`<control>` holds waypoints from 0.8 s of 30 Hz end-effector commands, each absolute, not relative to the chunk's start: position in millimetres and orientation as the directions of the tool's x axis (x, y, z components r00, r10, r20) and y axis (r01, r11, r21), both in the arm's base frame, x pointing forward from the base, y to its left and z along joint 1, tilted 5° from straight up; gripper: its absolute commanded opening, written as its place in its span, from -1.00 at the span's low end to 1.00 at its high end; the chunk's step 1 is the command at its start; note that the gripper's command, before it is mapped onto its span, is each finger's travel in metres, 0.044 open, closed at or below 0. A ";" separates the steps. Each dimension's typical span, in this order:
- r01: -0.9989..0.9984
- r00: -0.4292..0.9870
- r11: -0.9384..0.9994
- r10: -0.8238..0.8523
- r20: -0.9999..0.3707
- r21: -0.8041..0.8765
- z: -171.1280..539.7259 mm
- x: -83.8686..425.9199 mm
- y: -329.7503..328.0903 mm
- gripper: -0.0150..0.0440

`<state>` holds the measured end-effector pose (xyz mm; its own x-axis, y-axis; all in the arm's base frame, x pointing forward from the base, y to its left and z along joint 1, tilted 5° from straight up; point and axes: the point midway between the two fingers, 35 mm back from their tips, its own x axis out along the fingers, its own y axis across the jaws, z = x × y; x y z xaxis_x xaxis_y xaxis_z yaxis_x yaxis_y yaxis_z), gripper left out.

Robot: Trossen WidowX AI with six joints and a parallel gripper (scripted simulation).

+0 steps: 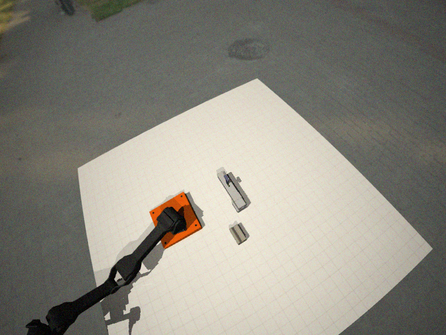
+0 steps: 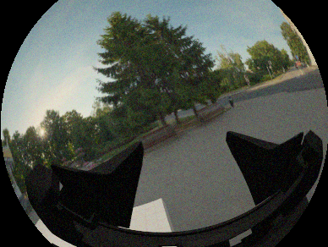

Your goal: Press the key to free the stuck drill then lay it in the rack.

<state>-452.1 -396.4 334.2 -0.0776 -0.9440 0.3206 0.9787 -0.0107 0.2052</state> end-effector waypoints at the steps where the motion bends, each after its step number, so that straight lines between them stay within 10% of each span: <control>1: 0.979 -0.078 -0.011 -0.944 0.321 0.205 334.2 -452.1 -396.4 0.78; 15: 0.973 -0.068 0.034 -0.902 0.427 0.227 395.5 -433.5 -373.6 -0.47; 24: 0.986 0.033 0.128 -0.776 0.629 0.106 517.0 -362.1 -318.9 -0.49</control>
